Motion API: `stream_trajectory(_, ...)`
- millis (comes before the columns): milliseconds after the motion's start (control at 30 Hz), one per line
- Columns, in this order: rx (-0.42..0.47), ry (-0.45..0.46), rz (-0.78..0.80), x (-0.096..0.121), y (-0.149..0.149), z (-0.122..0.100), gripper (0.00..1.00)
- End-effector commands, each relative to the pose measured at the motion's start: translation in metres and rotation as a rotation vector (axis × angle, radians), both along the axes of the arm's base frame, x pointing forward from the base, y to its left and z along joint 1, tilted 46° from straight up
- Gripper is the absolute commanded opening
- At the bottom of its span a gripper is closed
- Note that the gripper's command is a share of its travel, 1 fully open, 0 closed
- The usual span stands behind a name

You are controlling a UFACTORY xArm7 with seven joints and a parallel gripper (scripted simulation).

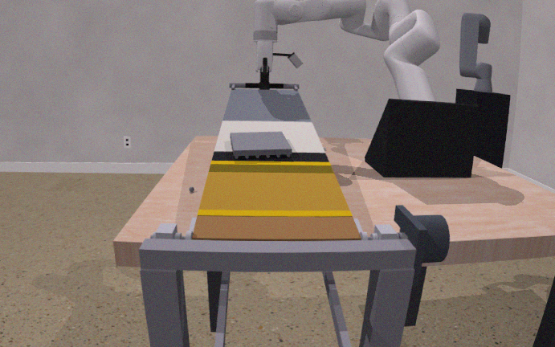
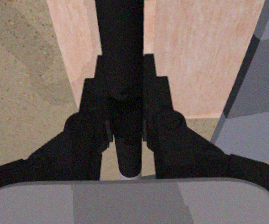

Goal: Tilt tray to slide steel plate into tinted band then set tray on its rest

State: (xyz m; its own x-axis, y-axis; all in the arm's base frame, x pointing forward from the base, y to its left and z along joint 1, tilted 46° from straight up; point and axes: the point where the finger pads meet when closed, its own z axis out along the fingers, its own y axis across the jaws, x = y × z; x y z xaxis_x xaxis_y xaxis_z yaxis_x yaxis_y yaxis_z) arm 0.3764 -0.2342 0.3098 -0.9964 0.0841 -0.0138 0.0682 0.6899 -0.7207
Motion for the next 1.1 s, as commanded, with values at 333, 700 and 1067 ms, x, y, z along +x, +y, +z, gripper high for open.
stream_trajectory(333,-0.001,-0.002,0.003,0.002,-0.004,-0.003,0.00)
stream_trajectory(700,-0.001,-0.002,0.003,0.003,0.017,0.012,0.00)
stream_trajectory(1067,-0.001,-0.002,0.003,0.002,-0.005,-0.003,0.00)
